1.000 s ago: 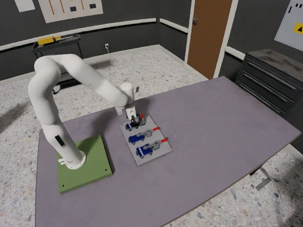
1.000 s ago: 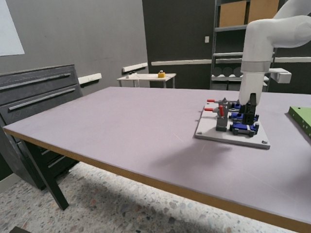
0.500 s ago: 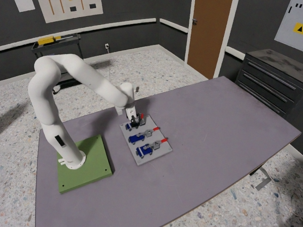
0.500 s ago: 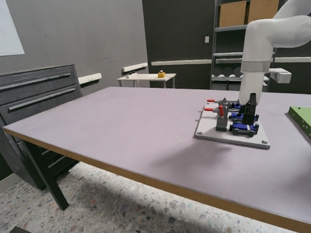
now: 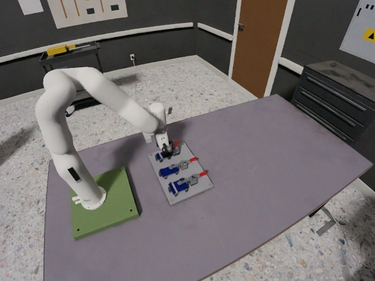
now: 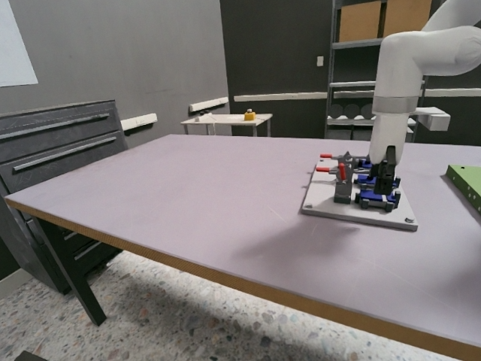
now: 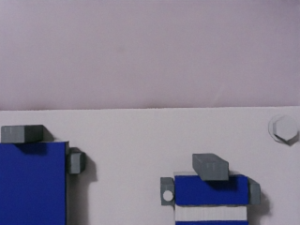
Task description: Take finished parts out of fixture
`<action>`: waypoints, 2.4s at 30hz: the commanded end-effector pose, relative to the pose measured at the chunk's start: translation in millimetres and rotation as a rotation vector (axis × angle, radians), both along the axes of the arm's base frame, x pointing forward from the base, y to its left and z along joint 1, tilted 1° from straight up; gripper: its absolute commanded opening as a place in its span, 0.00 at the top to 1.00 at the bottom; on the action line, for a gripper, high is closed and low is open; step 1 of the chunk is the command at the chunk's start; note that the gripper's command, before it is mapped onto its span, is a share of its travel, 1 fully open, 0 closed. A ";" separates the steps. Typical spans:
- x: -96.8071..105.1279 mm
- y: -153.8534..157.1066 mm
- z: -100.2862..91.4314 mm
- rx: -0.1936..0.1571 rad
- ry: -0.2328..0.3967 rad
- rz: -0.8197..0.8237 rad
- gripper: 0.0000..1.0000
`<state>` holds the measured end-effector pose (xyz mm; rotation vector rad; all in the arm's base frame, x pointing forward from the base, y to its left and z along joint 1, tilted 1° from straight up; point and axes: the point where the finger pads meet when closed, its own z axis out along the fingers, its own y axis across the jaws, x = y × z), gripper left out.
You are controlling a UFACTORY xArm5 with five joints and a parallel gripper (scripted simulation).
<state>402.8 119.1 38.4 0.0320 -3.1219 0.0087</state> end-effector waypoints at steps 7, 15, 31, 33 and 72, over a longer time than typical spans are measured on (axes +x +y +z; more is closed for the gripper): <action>1.3 0.4 -7.1 0.001 -0.004 0.000 0.00; 1.2 0.4 -18.9 0.001 -0.004 0.000 0.00; 1.0 0.3 -31.5 0.001 -0.004 0.000 0.00; 1.0 0.3 -31.8 0.001 -0.004 0.000 0.00; 0.9 0.3 -32.0 0.001 -0.004 0.000 1.00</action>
